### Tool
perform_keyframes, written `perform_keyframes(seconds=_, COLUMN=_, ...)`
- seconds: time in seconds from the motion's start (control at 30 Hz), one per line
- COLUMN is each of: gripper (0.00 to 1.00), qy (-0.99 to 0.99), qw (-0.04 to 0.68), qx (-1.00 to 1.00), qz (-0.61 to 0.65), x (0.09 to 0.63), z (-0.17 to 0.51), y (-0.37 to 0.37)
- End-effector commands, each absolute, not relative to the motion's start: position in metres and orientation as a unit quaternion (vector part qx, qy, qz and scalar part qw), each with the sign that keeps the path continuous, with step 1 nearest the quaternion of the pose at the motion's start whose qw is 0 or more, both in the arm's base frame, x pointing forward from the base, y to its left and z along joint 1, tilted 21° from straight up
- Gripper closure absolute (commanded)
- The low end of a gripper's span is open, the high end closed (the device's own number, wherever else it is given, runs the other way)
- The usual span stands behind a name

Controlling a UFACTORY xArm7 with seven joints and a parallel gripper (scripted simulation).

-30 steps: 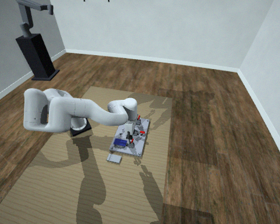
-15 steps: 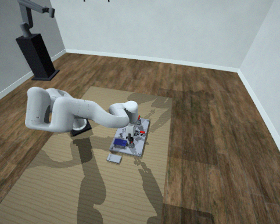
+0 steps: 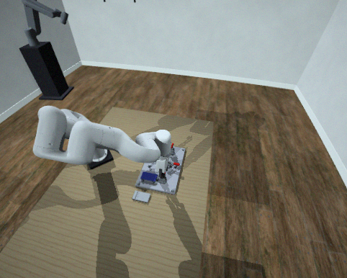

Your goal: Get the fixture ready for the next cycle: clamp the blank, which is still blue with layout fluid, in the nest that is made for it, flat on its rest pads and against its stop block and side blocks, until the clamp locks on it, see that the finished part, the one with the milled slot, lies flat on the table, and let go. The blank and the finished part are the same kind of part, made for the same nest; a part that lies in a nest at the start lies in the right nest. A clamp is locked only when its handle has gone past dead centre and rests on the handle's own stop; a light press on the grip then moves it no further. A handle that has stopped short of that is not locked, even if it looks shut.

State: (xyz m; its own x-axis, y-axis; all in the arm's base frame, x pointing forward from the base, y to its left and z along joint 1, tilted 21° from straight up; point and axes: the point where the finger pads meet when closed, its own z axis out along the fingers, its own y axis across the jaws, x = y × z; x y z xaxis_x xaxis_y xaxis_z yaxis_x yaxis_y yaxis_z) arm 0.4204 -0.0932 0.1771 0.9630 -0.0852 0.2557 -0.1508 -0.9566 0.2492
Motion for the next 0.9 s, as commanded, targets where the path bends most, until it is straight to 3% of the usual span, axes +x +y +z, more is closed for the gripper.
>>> perform_keyframes(seconds=0.0, gripper=0.53, qy=-0.060, qw=0.134, qx=0.981, qz=0.124, x=0.422, z=0.178, y=-0.093)
perform_keyframes(seconds=0.8, gripper=0.53, qy=-0.060, qw=0.134, qx=0.981, qz=0.124, x=0.429, z=0.153, y=-0.100)
perform_keyframes(seconds=0.83, gripper=1.00, qy=-0.060, qw=0.134, qx=0.981, qz=0.124, x=0.429, z=0.153, y=-0.100)
perform_keyframes(seconds=0.87, gripper=1.00, qy=-0.060, qw=0.134, qx=0.981, qz=0.124, x=0.429, z=0.153, y=-0.100)
